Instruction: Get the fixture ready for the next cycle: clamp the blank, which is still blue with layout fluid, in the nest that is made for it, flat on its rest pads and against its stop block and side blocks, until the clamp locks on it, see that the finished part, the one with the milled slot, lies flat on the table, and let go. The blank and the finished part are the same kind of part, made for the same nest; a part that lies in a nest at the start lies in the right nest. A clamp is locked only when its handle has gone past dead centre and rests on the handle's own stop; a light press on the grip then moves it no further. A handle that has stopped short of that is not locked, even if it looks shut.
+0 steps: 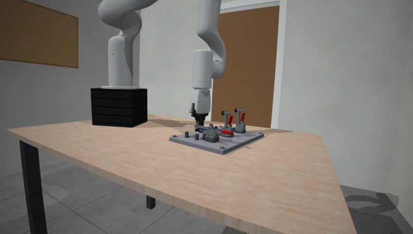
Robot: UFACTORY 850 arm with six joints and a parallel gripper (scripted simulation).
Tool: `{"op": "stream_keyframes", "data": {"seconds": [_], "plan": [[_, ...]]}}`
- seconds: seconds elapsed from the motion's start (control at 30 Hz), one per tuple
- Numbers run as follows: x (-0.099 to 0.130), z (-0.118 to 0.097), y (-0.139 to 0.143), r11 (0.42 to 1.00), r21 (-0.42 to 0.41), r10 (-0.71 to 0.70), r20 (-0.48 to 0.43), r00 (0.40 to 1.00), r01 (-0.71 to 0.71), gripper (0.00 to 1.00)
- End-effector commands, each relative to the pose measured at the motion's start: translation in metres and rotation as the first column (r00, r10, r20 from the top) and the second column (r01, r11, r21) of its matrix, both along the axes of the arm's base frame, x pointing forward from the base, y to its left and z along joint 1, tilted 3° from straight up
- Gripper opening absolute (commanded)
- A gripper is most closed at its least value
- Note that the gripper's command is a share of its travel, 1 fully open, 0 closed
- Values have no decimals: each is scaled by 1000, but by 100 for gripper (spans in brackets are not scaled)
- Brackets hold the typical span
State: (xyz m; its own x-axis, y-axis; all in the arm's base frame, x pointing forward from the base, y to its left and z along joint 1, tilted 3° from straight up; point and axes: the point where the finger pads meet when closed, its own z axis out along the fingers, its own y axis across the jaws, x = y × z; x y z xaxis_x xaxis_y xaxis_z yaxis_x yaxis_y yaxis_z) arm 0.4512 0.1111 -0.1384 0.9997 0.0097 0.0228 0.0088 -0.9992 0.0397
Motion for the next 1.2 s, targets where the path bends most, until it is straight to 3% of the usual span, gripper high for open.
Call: {"op": "stream_keyframes", "data": {"seconds": [0.0,0.43,0.83,1.0,1.17], "plan": [[2,1,0,1000,0,0,3,1000,0,0],[0,1,0,1000,0,0,3,1000,0,0],[-18,0,0,1000,0,0,3,1000,0,0],[-18,7,0,1000,0,0,3,1000,0,0],[-19,31,1,1000,0,0,3,1000,0,0]]}}
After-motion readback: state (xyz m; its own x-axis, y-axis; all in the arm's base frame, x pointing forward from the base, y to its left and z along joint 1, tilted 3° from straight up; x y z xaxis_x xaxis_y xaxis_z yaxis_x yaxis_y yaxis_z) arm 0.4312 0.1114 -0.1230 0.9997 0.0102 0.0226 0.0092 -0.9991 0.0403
